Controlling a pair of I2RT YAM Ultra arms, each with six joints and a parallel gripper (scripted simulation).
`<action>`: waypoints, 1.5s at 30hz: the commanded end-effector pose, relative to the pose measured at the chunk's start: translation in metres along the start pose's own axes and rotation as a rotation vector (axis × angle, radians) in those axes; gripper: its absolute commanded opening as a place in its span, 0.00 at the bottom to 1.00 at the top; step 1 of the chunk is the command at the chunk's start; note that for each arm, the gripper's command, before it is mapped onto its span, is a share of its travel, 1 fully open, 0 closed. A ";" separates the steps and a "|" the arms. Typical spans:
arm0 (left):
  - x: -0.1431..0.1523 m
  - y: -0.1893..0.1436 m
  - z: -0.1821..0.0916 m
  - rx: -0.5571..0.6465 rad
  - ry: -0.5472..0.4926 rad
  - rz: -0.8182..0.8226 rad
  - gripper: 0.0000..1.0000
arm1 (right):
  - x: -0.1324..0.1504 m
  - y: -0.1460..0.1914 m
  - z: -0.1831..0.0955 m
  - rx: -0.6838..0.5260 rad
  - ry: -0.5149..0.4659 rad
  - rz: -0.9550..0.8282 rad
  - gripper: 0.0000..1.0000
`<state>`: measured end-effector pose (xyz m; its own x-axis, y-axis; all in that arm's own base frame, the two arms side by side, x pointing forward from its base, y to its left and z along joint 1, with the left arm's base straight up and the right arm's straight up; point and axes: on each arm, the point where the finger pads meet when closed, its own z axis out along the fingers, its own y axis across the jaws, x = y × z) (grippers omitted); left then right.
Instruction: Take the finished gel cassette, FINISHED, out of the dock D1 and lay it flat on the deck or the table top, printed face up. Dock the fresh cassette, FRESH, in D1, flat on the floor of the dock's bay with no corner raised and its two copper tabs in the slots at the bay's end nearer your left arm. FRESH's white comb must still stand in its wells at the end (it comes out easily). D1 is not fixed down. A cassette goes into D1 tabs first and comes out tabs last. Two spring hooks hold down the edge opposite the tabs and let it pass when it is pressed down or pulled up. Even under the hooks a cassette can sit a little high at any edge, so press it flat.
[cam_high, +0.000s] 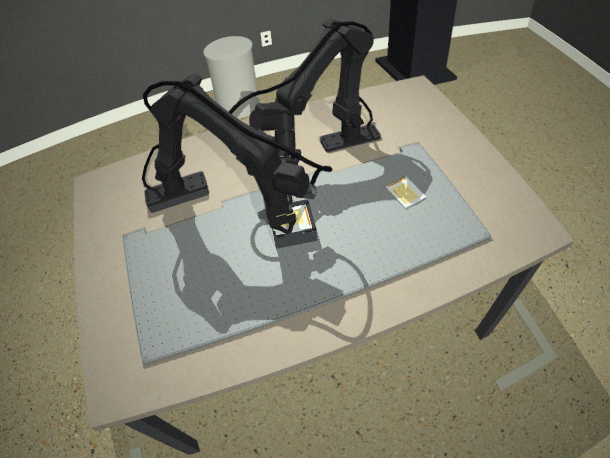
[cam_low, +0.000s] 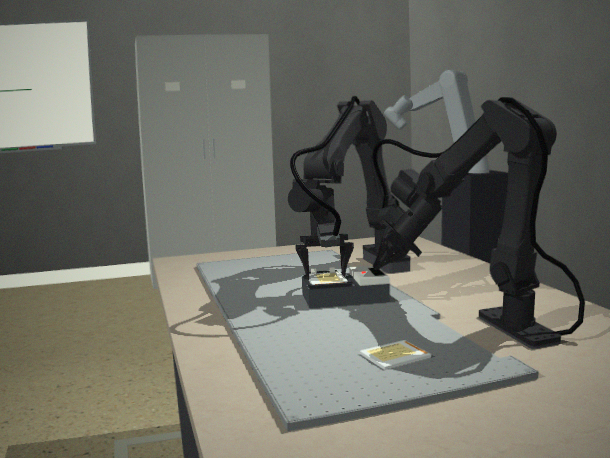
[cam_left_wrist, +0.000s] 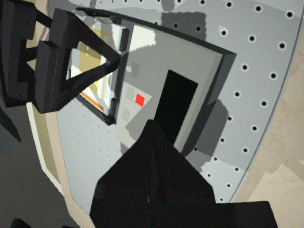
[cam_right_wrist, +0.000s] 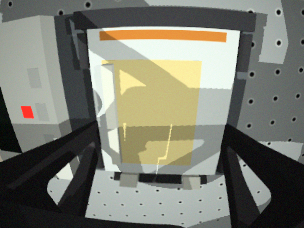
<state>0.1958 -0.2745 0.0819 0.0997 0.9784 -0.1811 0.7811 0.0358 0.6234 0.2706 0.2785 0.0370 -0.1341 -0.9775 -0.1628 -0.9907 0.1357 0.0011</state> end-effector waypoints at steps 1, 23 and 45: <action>-0.018 0.020 -0.016 -0.048 -0.060 -0.048 0.00 | -0.002 -0.001 -0.003 0.006 -0.009 -0.001 0.00; -0.020 0.023 -0.020 -0.052 -0.068 -0.053 0.00 | -0.002 -0.001 -0.003 0.006 -0.009 -0.001 0.00; -0.017 0.019 -0.023 -0.045 -0.059 -0.045 0.00 | -0.002 -0.001 -0.003 0.006 -0.009 -0.001 0.00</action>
<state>0.1925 -0.2759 0.0898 0.1021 0.9771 -0.1868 0.7794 0.0381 0.6253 0.2706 0.2785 0.0370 -0.1341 -0.9775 -0.1628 -0.9907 0.1357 0.0011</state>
